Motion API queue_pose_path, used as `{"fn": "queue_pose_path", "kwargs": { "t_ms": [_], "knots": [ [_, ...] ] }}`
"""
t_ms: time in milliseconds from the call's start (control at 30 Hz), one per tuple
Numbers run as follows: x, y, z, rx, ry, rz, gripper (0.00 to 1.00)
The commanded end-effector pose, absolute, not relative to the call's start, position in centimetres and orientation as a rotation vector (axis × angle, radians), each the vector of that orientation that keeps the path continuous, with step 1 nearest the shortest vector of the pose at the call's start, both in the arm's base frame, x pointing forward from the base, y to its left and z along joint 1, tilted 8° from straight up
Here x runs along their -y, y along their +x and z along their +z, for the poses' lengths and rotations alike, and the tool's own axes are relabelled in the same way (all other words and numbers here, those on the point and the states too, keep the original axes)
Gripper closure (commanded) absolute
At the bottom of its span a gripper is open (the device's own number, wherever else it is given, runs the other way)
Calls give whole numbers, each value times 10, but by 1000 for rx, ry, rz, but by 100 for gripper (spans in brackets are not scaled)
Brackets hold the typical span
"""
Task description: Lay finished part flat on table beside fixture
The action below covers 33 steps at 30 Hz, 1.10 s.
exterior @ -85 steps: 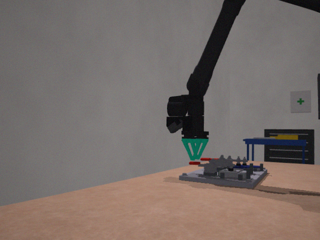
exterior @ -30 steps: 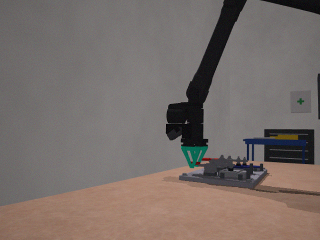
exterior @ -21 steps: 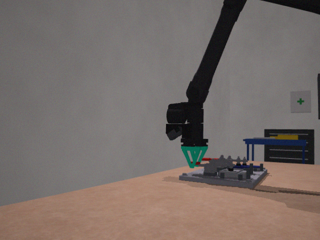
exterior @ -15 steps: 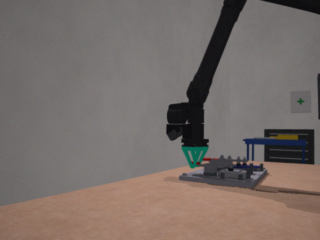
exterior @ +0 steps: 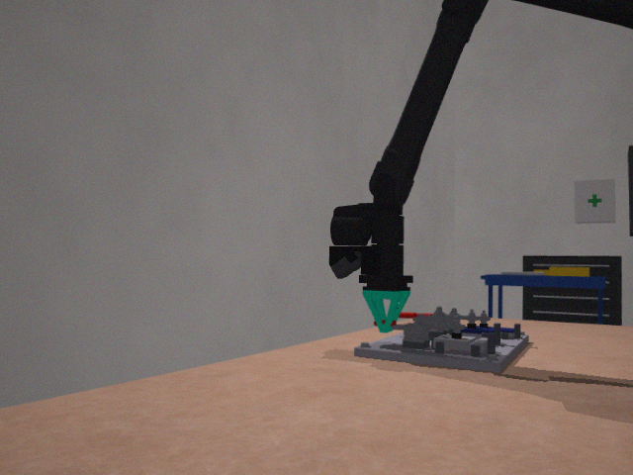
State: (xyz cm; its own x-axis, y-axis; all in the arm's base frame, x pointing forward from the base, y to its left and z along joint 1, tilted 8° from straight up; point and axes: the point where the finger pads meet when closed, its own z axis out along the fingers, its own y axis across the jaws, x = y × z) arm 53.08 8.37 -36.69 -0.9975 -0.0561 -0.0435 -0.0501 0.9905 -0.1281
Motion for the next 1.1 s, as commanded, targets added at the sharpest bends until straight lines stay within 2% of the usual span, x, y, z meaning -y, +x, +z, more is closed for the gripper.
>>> {"fn": "queue_pose_path", "kwargs": {
  "t_ms": [0, 1067],
  "knots": [
    [-76, 532, -372, -3088, -56, -198, 100],
    [-77, 539, -362, -3076, -42, -196, 100]
  ]
}}
